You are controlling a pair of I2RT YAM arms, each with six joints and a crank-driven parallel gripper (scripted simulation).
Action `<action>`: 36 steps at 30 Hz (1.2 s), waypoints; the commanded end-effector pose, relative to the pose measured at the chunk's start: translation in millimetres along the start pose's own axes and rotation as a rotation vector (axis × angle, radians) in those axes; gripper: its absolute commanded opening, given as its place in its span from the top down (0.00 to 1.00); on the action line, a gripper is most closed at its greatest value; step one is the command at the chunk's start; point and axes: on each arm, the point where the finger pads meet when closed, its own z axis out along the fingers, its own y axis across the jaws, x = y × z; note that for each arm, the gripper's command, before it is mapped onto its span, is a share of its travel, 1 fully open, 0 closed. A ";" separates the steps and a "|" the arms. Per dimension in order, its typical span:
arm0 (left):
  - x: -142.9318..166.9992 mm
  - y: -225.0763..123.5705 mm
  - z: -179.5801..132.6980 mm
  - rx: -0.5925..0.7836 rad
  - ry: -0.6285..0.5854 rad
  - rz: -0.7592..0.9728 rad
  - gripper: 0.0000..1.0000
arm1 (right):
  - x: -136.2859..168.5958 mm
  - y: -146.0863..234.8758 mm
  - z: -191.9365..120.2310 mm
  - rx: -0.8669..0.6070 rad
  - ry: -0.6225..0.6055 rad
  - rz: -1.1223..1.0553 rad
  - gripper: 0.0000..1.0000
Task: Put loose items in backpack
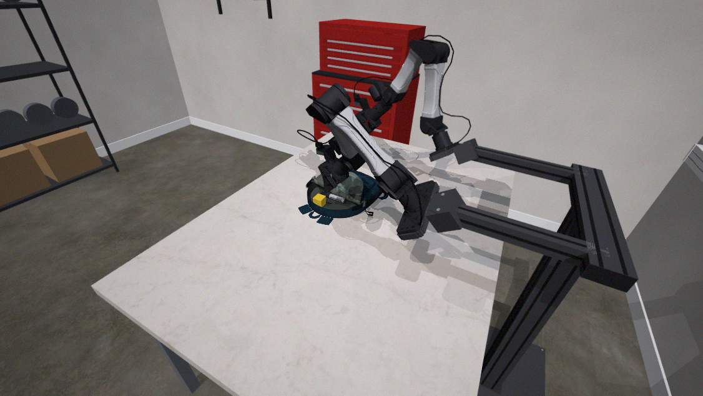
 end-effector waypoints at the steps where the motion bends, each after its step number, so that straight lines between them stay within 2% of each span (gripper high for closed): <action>1: -17.5 -1.4 -14.7 -0.004 -0.050 -0.046 0.41 | -6.8 -0.1 -0.7 0.000 -0.019 -0.005 0.10; 21: 9.3 -2.2 -72.0 0.001 -0.025 -0.023 0.41 | -6.8 -0.1 -0.7 0.000 -0.019 -0.005 0.10; 28: 1.5 -3.7 -70.3 0.000 -0.044 -0.043 0.41 | -6.8 -0.1 -0.7 0.000 -0.019 -0.005 0.10; 29: 12.8 -1.6 -76.4 0.004 -0.034 -0.028 0.10 | -6.0 0.0 -0.3 0.000 -0.016 -0.004 0.10; 36: 57.0 7.0 -104.8 0.002 -0.010 -0.003 0.10 | -6.7 -0.1 -0.7 0.000 -0.018 -0.005 0.10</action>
